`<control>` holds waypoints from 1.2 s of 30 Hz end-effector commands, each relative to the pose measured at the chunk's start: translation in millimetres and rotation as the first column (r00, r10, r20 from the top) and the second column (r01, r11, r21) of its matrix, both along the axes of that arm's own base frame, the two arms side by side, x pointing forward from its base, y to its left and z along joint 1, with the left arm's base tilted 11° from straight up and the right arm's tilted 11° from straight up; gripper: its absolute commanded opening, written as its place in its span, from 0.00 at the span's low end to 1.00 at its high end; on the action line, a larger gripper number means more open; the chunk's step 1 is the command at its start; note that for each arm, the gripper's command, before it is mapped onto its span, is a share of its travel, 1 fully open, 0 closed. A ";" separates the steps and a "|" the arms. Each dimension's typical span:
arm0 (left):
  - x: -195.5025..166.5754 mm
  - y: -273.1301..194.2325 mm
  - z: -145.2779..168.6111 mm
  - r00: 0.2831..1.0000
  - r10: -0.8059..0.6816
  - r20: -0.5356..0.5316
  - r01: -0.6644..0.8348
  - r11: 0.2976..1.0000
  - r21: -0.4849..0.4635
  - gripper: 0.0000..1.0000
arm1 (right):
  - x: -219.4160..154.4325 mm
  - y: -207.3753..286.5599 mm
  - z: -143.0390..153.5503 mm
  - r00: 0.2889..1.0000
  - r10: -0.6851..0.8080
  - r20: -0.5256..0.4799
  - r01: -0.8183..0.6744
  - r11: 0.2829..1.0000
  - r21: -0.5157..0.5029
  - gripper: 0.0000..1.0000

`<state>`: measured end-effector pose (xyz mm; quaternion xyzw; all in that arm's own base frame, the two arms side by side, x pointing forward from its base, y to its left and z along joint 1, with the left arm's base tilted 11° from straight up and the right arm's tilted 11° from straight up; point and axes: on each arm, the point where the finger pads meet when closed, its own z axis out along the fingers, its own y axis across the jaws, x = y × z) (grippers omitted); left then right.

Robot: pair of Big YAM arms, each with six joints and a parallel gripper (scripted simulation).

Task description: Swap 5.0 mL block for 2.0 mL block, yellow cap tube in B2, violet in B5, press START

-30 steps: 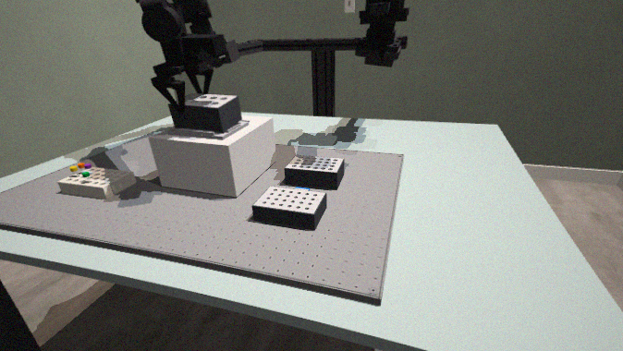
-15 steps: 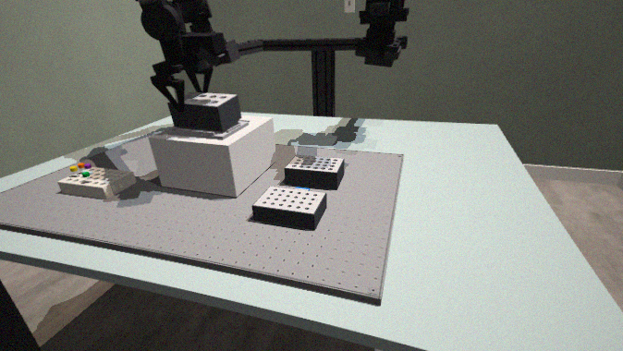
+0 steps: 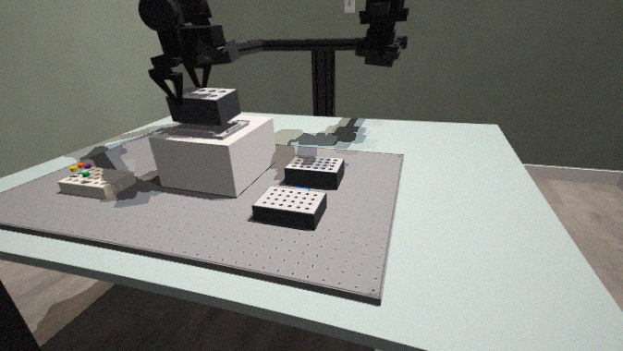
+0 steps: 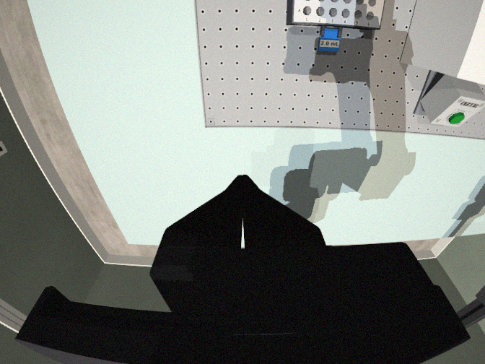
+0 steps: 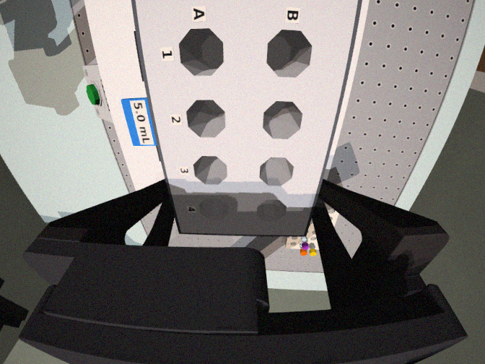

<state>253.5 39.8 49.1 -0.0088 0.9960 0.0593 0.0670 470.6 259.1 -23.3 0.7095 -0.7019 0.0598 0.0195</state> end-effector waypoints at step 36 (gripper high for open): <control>14.6 0.4 11.1 1.000 -0.021 0.023 0.021 1.000 0.007 0.00 | 41.0 24.7 65.1 0.991 -0.016 0.131 0.003 0.996 0.094 0.00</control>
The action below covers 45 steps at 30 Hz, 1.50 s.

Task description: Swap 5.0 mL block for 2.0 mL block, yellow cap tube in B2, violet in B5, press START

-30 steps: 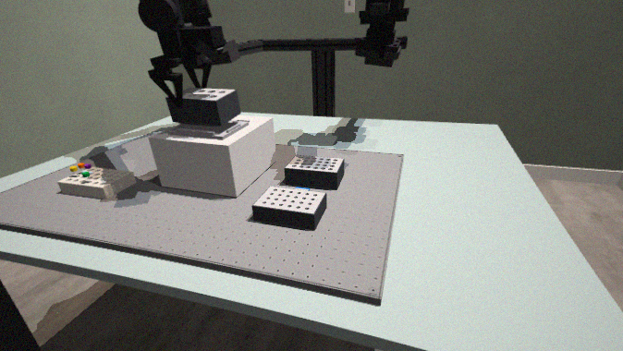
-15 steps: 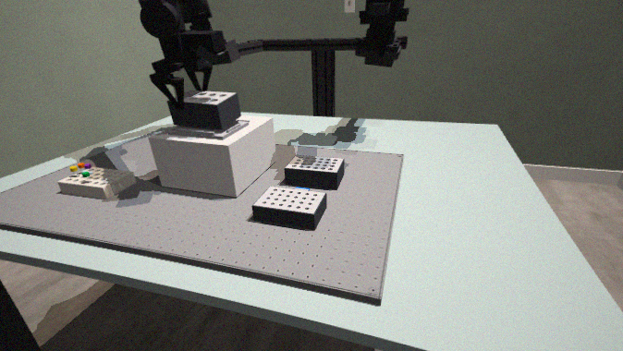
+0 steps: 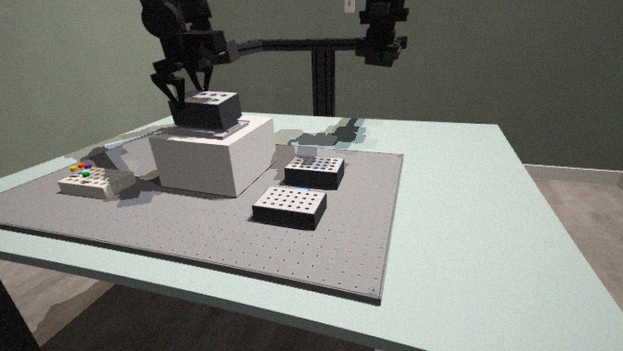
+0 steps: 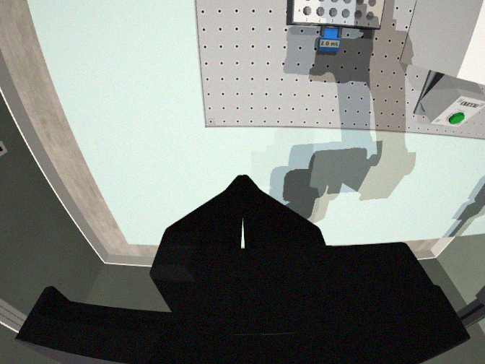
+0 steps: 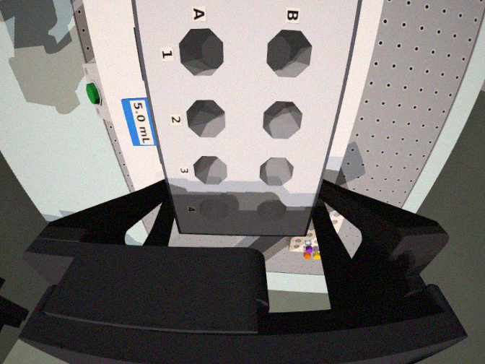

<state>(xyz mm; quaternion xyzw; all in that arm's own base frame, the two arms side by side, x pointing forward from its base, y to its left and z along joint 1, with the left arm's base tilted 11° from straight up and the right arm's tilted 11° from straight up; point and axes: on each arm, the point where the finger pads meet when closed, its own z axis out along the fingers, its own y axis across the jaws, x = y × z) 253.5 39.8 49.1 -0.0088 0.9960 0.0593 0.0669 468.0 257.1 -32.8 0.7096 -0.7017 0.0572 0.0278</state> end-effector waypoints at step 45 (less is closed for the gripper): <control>12.7 -0.4 10.1 1.000 -0.023 0.017 0.023 1.000 0.006 0.00 | 20.2 16.9 55.6 0.996 0.000 0.094 -0.006 0.998 0.065 0.00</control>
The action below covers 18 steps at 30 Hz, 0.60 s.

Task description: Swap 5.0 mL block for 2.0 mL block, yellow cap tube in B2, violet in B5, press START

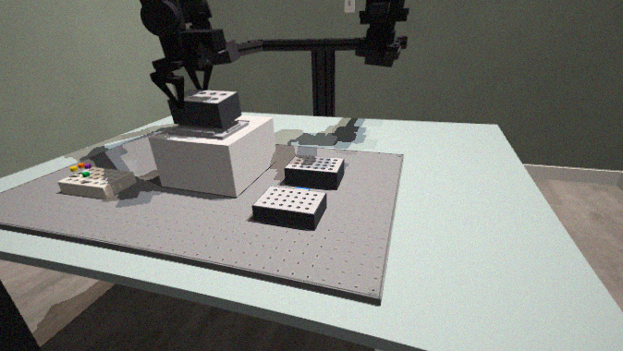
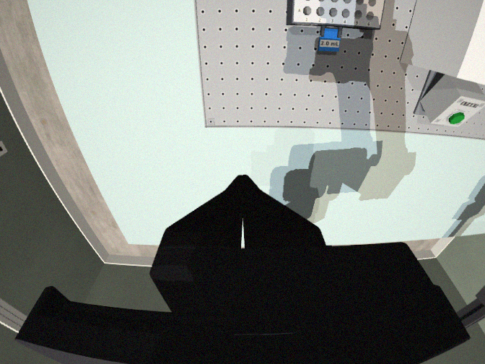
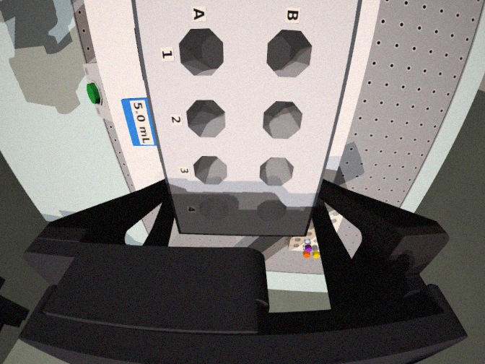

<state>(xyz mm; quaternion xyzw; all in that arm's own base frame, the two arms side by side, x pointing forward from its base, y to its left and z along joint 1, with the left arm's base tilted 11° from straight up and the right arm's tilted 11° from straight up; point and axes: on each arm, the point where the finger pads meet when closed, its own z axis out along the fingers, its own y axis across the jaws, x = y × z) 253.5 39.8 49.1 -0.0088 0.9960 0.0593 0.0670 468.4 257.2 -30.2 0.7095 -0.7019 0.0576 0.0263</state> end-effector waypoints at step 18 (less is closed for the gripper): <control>11.9 -0.8 9.7 1.000 -0.024 0.015 0.024 1.000 0.005 0.00 | 31.2 29.9 41.8 0.995 0.024 0.097 -0.031 0.997 0.064 0.00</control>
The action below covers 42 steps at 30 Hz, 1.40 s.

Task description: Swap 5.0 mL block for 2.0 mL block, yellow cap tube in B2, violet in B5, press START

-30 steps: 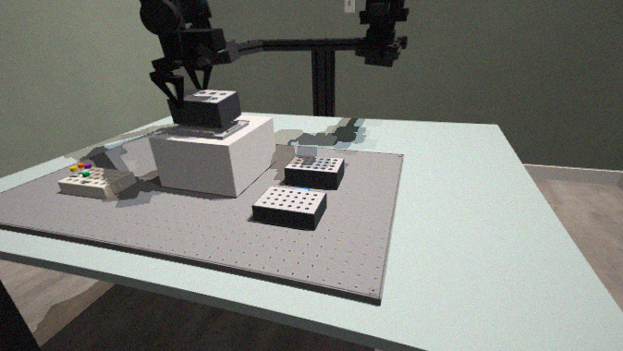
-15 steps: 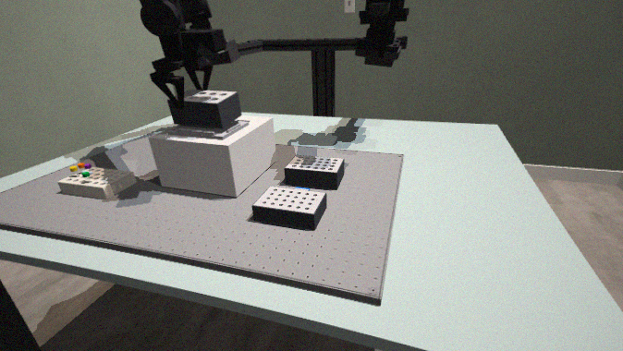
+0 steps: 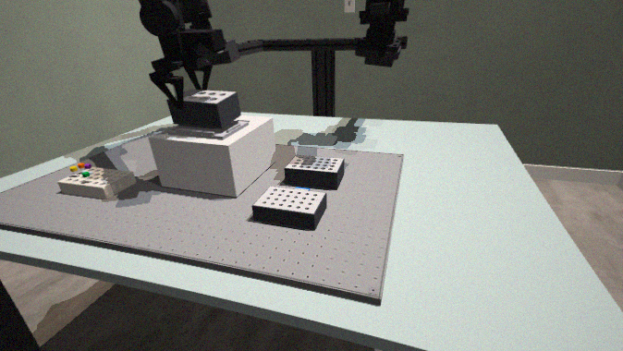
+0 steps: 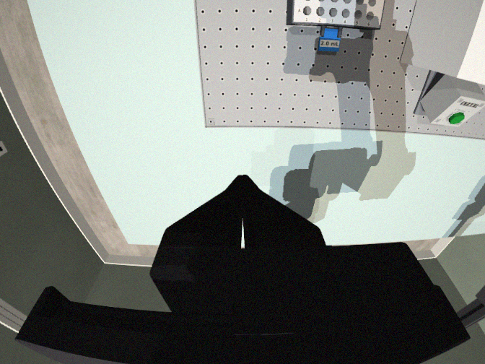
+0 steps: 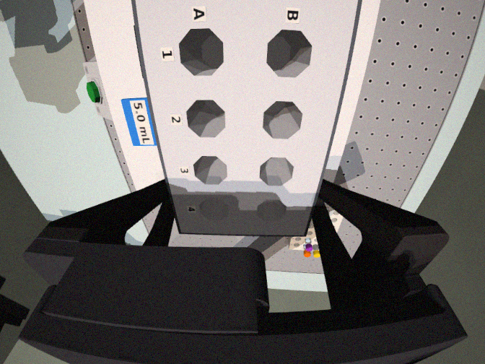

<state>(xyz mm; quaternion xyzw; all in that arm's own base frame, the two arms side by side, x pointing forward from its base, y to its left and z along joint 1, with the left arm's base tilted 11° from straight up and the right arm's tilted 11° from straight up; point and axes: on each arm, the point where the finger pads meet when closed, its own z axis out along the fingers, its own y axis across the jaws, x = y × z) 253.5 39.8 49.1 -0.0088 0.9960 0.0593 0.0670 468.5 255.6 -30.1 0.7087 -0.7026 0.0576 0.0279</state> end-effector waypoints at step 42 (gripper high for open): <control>11.3 -1.5 9.0 1.000 -0.026 0.015 0.026 1.000 0.004 0.00 | 26.0 31.6 60.8 0.994 0.032 0.105 -0.040 0.997 0.072 0.00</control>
